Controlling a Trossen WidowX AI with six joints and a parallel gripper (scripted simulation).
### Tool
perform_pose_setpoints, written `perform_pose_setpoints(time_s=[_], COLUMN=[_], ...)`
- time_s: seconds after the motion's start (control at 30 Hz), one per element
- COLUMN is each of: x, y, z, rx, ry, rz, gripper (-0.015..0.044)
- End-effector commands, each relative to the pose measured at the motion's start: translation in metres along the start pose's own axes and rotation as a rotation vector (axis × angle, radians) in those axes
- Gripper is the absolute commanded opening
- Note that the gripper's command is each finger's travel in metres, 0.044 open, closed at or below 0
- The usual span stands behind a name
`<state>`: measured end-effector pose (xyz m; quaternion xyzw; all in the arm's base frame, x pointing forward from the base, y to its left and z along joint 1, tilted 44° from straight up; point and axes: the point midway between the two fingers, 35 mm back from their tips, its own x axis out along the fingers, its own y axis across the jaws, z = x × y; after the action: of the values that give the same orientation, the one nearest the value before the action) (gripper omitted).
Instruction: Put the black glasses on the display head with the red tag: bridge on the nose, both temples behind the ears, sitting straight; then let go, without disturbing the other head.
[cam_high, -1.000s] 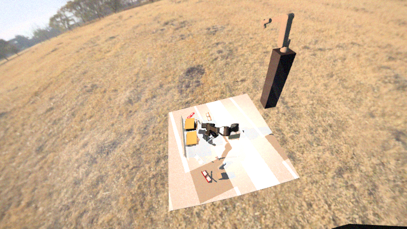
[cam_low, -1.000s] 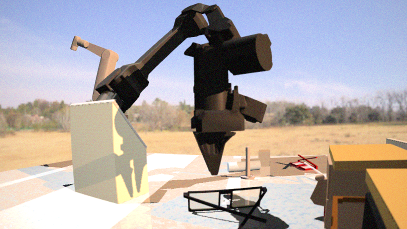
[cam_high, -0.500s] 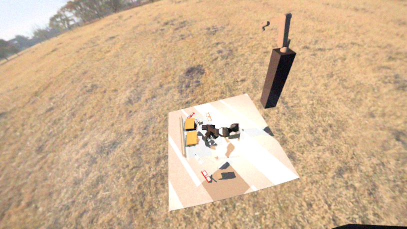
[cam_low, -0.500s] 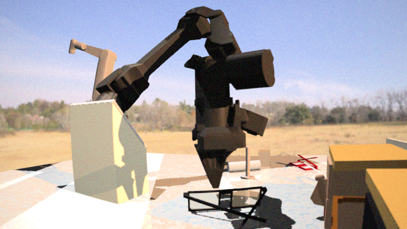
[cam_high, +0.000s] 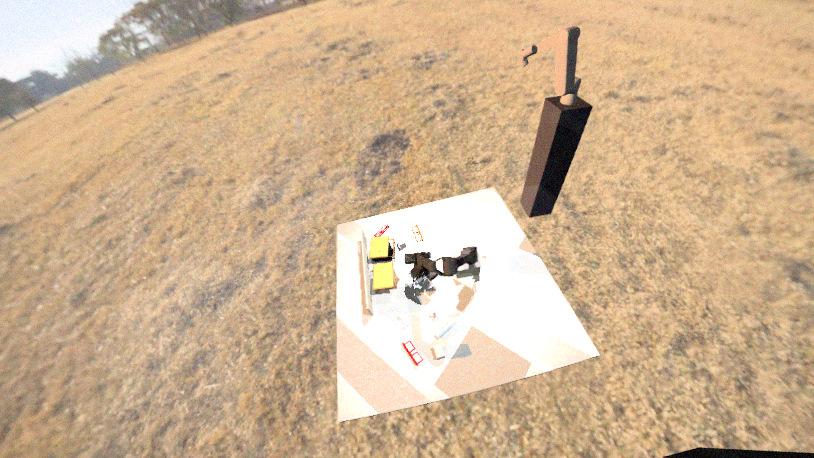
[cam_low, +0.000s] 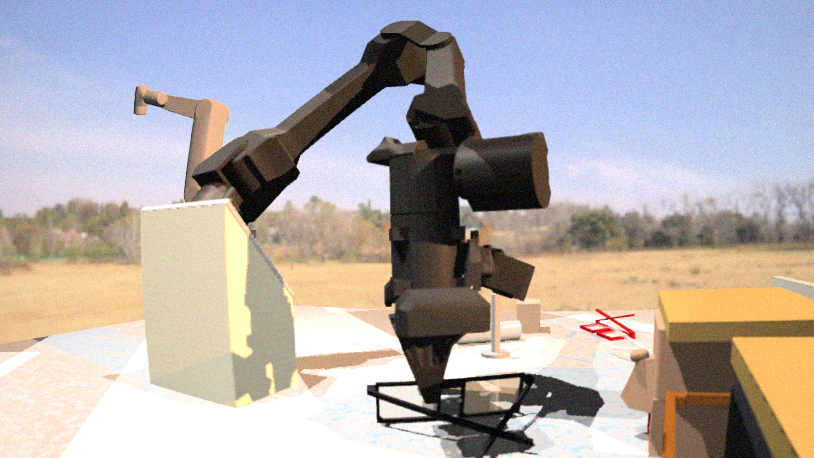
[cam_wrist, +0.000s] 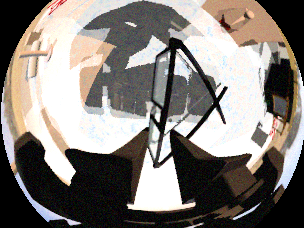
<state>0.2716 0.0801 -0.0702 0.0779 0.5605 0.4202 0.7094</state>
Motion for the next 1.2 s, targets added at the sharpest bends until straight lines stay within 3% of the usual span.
perform_pose_setpoints(time_s=[0.0,0.47,1.17], x=[0.009,0.01,0.0092], y=[0.0027,-0.0016,0.0005], z=[-0.0022,-0.0023,-0.0022], rx=[0.006,0.006,0.006], ry=[0.002,0.002,0.004], rz=[0.009,0.009,0.005], gripper=[0.012,0.012,0.0])
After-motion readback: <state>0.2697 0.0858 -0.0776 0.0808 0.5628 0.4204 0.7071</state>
